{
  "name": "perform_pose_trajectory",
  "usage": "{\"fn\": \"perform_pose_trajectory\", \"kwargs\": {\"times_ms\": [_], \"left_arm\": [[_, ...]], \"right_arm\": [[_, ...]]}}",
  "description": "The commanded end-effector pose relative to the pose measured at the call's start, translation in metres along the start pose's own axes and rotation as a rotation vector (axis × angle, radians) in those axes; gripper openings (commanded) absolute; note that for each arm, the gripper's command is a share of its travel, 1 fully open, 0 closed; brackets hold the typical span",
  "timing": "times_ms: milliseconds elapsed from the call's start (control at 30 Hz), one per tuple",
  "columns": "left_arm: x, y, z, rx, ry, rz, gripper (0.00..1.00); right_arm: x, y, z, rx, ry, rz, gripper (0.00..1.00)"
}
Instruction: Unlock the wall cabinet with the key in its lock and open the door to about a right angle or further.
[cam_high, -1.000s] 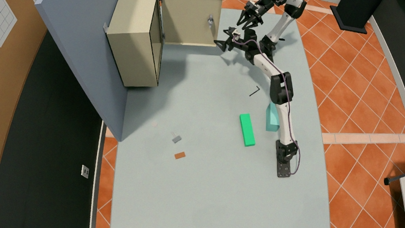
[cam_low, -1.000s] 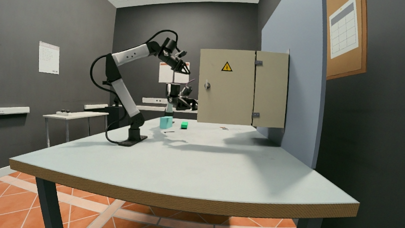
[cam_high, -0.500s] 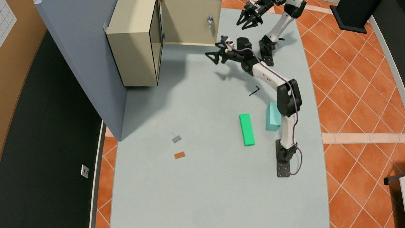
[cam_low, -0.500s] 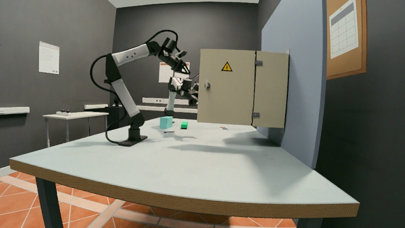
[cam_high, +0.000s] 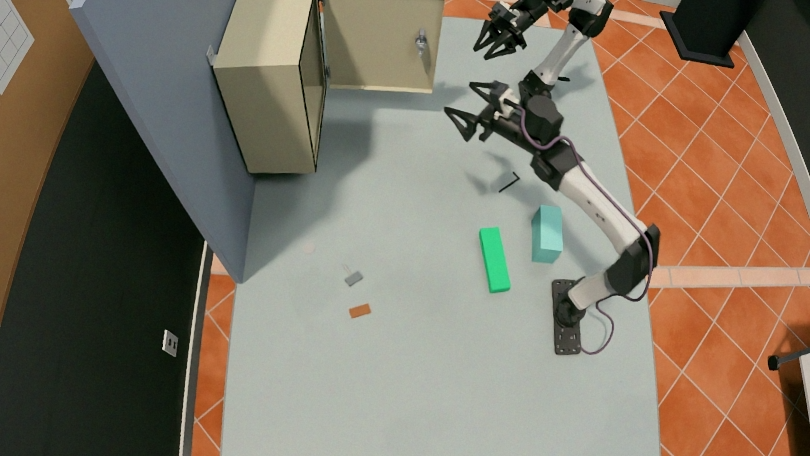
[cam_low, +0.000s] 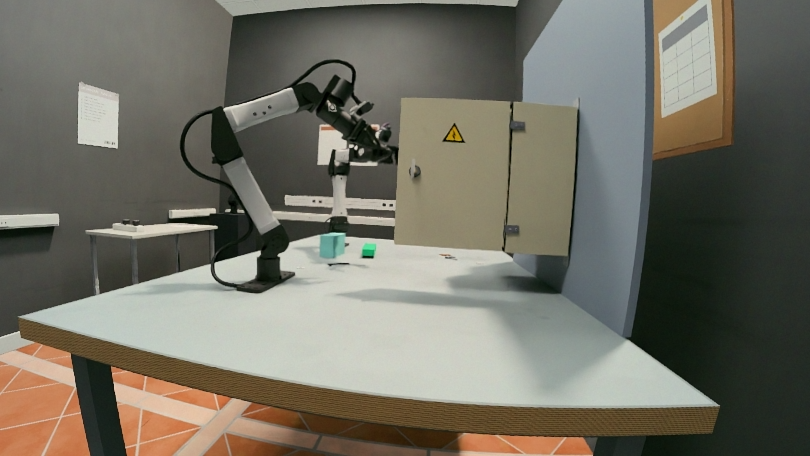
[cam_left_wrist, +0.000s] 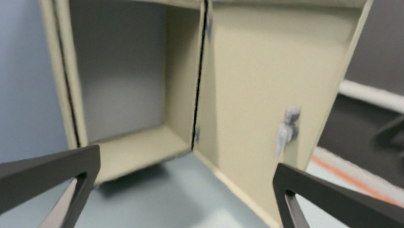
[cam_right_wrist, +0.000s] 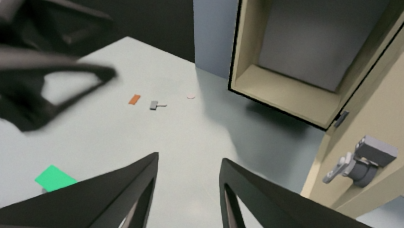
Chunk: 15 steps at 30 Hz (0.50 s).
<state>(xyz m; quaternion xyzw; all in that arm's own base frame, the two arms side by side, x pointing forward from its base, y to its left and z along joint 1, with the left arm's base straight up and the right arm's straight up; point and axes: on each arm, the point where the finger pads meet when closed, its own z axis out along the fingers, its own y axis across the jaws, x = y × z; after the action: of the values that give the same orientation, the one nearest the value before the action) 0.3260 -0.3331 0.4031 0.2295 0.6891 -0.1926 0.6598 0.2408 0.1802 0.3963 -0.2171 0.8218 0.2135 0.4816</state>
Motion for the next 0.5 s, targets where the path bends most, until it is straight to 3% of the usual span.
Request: {"fn": "perform_pose_trajectory", "kwargs": {"times_ms": [0, 233, 467], "left_arm": [[0.003, 0.003, -0.025, 0.062, 0.017, -0.005, 1.00], [-0.025, 0.031, -0.111, 0.110, -0.094, -0.038, 1.00], [-0.030, 0.047, -0.179, 0.137, -0.192, -0.051, 1.00]], "right_arm": [[-0.005, 0.001, -0.004, -0.004, -0.025, -0.001, 0.38], [-0.005, 0.001, -0.004, -0.004, -0.025, -0.001, 0.38], [-0.005, 0.001, -0.004, -0.004, -0.025, -0.001, 0.38]]}}
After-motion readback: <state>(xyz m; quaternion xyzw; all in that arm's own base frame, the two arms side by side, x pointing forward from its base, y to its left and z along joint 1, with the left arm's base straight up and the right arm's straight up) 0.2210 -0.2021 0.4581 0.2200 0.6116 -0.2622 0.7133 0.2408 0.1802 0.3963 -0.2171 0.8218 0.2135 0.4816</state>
